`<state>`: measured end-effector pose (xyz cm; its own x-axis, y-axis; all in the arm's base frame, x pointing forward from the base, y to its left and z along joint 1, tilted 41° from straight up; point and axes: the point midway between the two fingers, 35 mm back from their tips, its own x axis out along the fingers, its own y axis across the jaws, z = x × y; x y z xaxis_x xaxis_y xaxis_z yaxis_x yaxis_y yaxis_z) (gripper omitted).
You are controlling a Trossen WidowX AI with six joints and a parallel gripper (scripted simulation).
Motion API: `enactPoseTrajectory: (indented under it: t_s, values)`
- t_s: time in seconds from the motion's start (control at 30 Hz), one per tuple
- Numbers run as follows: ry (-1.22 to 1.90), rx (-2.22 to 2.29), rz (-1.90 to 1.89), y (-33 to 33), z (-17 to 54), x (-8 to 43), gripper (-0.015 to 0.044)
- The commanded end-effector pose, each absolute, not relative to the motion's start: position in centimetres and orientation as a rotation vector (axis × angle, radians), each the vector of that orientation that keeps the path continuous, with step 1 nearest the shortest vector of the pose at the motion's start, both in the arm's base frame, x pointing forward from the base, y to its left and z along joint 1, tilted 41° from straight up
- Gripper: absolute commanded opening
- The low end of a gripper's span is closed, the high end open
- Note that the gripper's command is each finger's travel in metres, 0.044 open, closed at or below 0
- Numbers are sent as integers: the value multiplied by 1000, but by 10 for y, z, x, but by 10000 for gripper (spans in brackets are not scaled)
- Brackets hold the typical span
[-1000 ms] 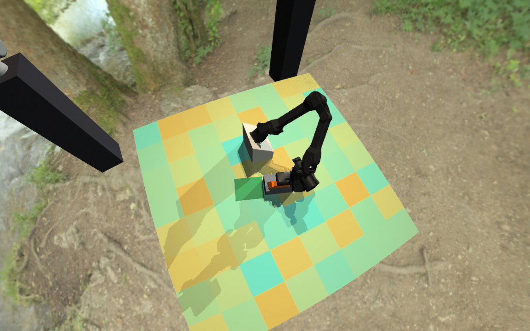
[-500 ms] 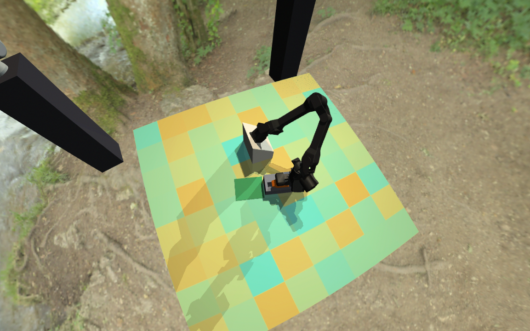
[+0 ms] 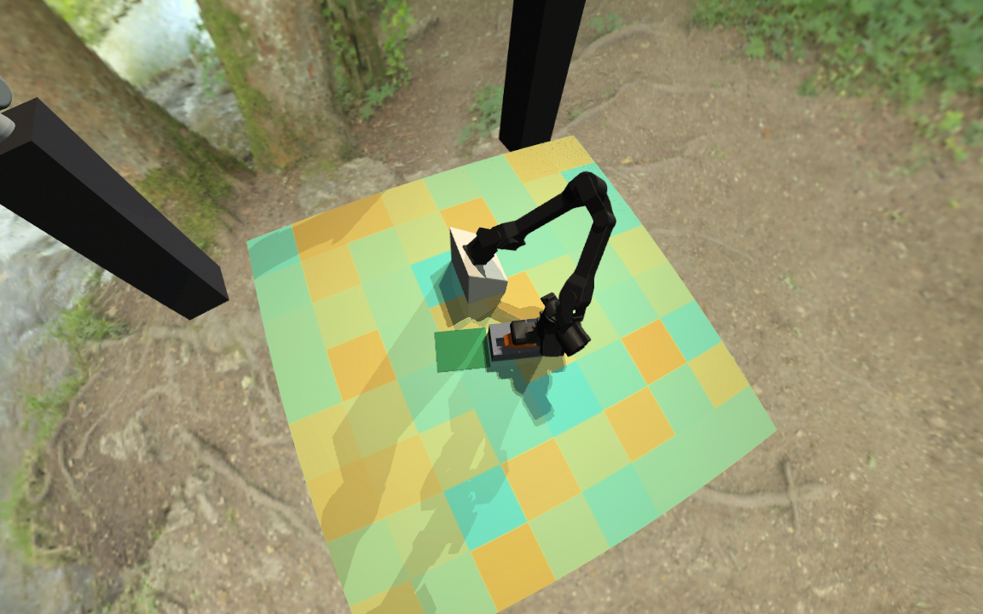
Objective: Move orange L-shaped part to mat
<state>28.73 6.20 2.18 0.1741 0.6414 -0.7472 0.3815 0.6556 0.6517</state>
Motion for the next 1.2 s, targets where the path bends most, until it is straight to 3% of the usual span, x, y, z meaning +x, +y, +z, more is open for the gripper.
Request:
enactPoseTrajectory:
  t_s: [0.0, 0.33, 0.63, 1.17]
  values:
    - [1442, 915, 226, 62, 23, 287, 180]
    - [1451, 917, 222, 60, 39, 287, 180]
    - [1453, 914, 218, -7, 100, 268, 180]
    - [1453, 922, 217, -6, 98, 268, 180]
